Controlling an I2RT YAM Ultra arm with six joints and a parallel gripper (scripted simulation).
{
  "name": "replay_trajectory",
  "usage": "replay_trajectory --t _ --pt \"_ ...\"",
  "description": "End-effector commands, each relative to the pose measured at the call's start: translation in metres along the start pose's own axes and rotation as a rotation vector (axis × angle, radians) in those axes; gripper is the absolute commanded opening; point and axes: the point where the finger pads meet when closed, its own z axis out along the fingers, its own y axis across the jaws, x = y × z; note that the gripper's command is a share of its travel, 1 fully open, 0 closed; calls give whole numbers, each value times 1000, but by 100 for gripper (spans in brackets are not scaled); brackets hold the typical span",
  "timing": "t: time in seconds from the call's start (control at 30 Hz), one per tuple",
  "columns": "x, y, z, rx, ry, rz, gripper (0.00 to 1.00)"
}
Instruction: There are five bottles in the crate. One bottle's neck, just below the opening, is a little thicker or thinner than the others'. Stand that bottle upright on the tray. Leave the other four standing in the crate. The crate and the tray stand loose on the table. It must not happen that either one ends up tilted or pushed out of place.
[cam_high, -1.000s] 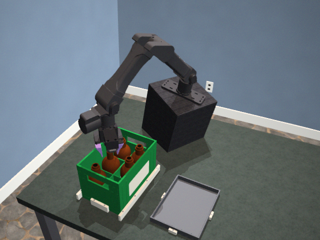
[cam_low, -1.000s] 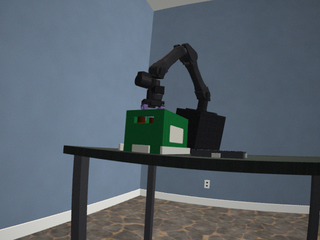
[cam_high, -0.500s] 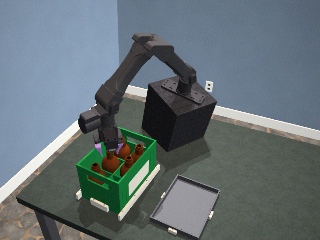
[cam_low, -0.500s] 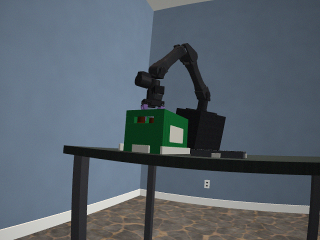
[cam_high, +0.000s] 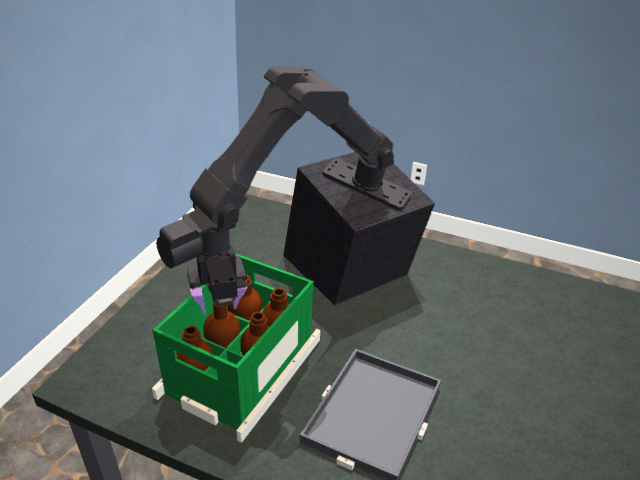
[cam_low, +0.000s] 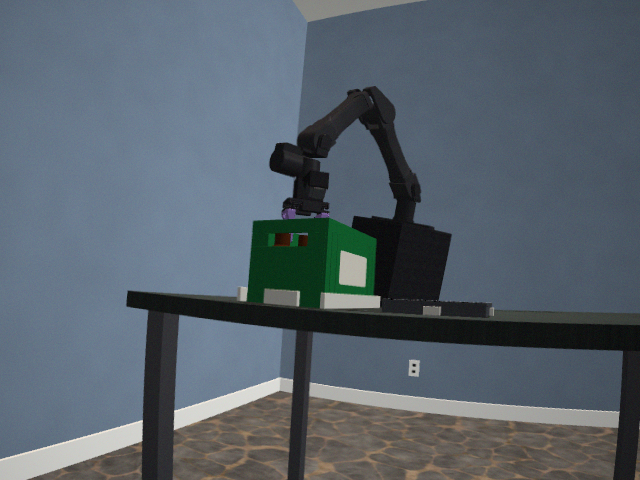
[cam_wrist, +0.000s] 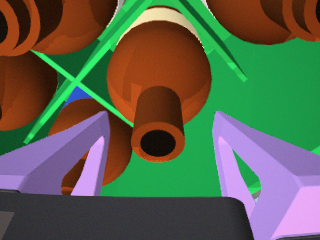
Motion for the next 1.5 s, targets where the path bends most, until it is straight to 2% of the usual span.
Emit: replay_trajectory --t 0.0,0.23,0.27,1.47 --pt "-5 0 -1 8 -18 0 61" --pt "-5 0 -1 8 -18 0 61" --pt "-5 0 -1 8 -18 0 0" --pt "-3 -1 -1 8 -18 3 0"
